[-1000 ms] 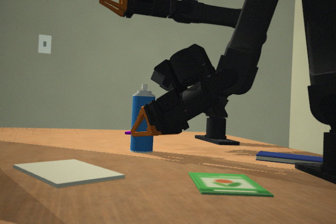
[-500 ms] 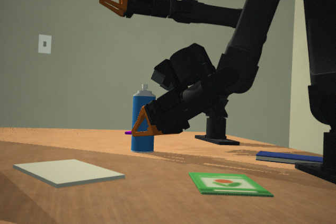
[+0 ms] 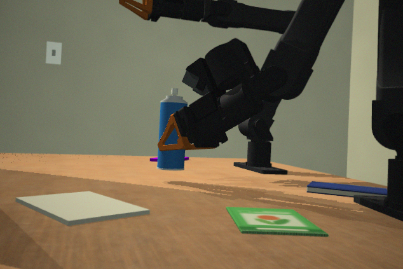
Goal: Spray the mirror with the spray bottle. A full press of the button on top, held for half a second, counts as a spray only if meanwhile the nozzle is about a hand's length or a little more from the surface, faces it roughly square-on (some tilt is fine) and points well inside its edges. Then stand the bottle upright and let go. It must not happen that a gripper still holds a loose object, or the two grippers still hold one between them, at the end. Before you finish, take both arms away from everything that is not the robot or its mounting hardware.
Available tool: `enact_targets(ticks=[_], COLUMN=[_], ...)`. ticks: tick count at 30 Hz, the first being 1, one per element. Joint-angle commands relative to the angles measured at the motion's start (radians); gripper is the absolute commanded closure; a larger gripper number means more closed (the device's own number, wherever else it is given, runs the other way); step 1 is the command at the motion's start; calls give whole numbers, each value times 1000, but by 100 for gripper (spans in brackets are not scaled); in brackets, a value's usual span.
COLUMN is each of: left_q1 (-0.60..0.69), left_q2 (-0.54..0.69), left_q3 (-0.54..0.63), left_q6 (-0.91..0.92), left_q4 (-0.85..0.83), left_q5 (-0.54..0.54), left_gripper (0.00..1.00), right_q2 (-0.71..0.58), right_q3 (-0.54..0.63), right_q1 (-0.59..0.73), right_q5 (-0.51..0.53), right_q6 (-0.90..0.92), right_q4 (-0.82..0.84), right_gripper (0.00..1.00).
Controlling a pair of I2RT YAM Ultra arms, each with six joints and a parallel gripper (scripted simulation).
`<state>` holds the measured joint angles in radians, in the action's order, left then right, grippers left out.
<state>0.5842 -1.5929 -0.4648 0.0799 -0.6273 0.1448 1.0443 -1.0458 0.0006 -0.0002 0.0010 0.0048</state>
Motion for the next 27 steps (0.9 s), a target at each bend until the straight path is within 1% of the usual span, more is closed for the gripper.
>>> enact_targets(ticks=[1,9,12,15,16,17,19,21,23,24,27], left_q1=[12,9,35,70,87,99,127,158,158,191,239], left_q2=[56,97,101,111,89,94,125,109,109,81,85], left_q3=[-46,-66,-88,-110,-119,-125,-148,-167,-167,-217,-258], left_q6=[-4,-4,-99,-225,-267,-302,-373,-432,-432,-500,-599], left_q4=[30,87,161,256,296,330,390,460,460,539,637], left_q5=[-3,-1,-104,-247,-308,-354,-433,-518,-518,-598,-726], left_gripper=[100,100,100,100,100,100,100,100,100,100,100], right_q2=[2,2,2,2,2,2,2,2,2,2,2], right_q3=[-42,-42,-42,-42,-42,-42,-42,-42,-42,-42,-42], right_q1=[-12,-12,-12,-12,-12,-12,-12,-12,-12,-12,-12], right_q5=[1,1,1,1,1,1,1,1,1,1,1], right_q6=[-4,-4,-4,-4,-4,-4,-4,-4,-4,-4,-4], right_q4=[16,16,16,16,16,16,16,16,16,16,16], right_gripper=[63,63,63,63,63,63,63,63,63,63,63])
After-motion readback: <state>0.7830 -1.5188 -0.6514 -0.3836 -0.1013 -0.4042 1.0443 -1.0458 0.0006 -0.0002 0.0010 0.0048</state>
